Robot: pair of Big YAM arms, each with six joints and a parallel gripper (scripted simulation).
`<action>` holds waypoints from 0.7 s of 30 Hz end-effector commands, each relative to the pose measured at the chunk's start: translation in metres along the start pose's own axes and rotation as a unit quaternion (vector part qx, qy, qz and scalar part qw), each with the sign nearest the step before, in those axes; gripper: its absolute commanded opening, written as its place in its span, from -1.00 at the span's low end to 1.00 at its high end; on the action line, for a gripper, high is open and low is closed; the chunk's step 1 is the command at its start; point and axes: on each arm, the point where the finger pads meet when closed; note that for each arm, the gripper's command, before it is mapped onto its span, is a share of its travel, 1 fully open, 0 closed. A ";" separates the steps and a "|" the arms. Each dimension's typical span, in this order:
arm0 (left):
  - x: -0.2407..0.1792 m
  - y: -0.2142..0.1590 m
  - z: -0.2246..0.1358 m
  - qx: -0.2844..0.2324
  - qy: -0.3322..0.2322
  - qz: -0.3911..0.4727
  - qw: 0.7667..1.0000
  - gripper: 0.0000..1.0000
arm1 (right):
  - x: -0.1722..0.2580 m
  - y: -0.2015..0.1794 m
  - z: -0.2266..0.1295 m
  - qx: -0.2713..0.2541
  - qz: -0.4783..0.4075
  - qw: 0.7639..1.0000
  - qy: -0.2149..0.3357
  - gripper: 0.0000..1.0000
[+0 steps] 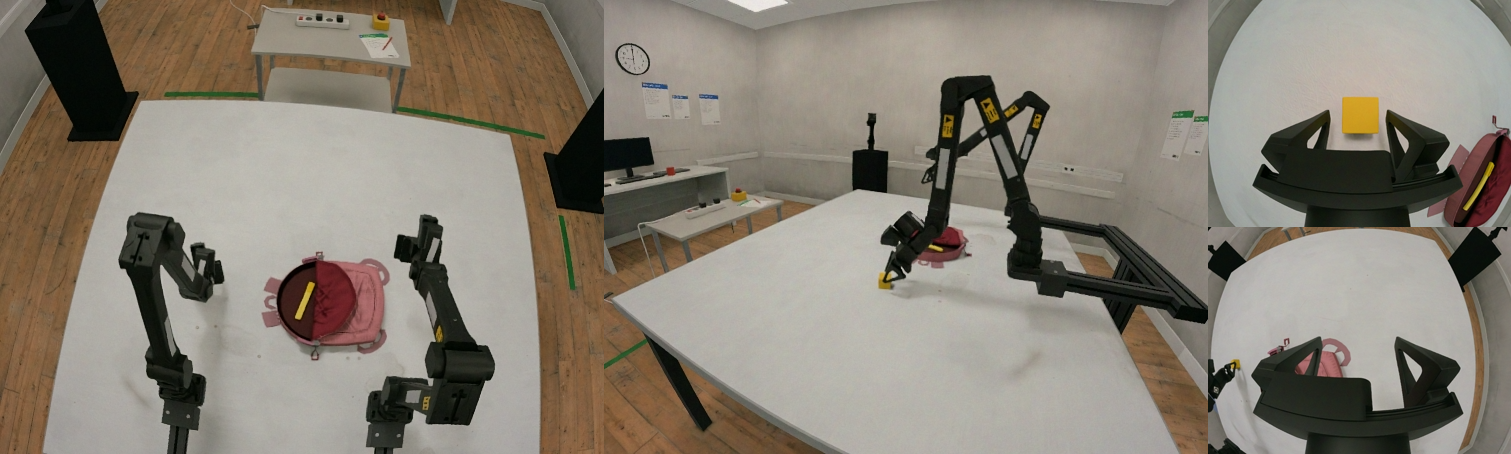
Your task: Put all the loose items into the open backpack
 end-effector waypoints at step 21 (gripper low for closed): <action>-0.003 0.006 0.014 -0.035 -0.002 -0.003 0.999 0.36 | 0.007 0.025 -0.003 -0.024 -0.001 1.000 0.007 0.80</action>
Point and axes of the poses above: on each arm, the point where the finger pads meet when closed, its own z axis out along the fingers, its own x axis across the jaws, y = z × x, and after that the axes turned 14 degrees about z, right-handed
